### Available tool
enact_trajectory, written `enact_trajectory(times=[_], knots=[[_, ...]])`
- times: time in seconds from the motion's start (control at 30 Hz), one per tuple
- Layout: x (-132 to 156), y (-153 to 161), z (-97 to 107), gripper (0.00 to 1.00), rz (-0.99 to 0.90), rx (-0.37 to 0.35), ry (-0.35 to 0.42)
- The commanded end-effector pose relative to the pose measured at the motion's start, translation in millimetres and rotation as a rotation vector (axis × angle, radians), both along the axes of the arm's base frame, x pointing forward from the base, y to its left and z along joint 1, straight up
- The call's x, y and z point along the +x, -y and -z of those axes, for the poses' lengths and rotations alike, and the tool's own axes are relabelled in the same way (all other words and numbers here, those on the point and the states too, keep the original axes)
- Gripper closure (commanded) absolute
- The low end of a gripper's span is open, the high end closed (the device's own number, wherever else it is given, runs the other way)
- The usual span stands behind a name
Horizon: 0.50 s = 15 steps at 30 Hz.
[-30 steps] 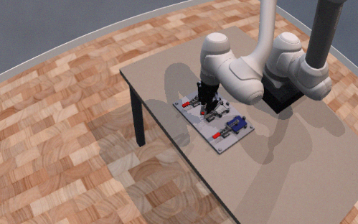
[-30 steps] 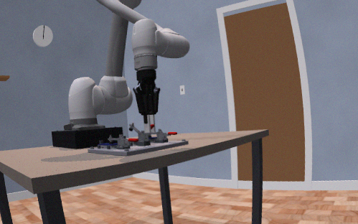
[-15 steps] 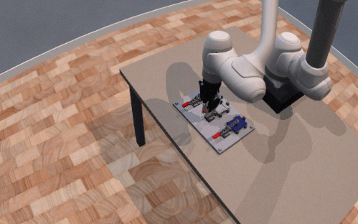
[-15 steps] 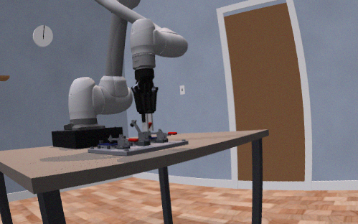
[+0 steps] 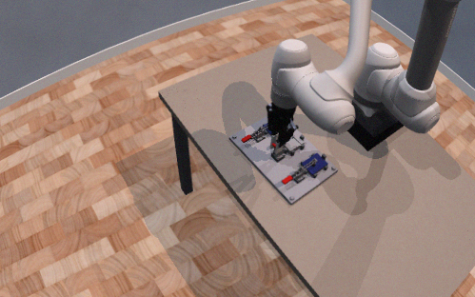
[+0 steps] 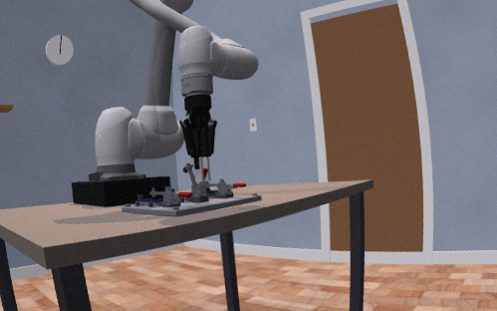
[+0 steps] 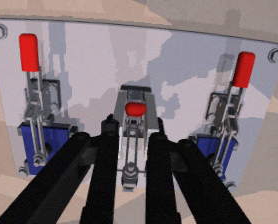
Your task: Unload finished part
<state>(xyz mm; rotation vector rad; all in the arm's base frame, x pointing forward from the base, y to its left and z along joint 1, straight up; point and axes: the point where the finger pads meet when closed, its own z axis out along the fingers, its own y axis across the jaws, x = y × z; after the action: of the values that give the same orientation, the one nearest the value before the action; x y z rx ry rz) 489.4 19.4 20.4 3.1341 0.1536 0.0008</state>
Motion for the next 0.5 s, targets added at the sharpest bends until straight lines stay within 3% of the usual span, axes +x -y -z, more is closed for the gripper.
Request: enact_trajectory(times=[0.0, 0.47], knots=[[-2.4, 0.2, -0.2, 0.89, 0.0, 0.0, 0.0], [-8.3, 0.8, -0.4, 0.89, 0.0, 0.0, 0.0]])
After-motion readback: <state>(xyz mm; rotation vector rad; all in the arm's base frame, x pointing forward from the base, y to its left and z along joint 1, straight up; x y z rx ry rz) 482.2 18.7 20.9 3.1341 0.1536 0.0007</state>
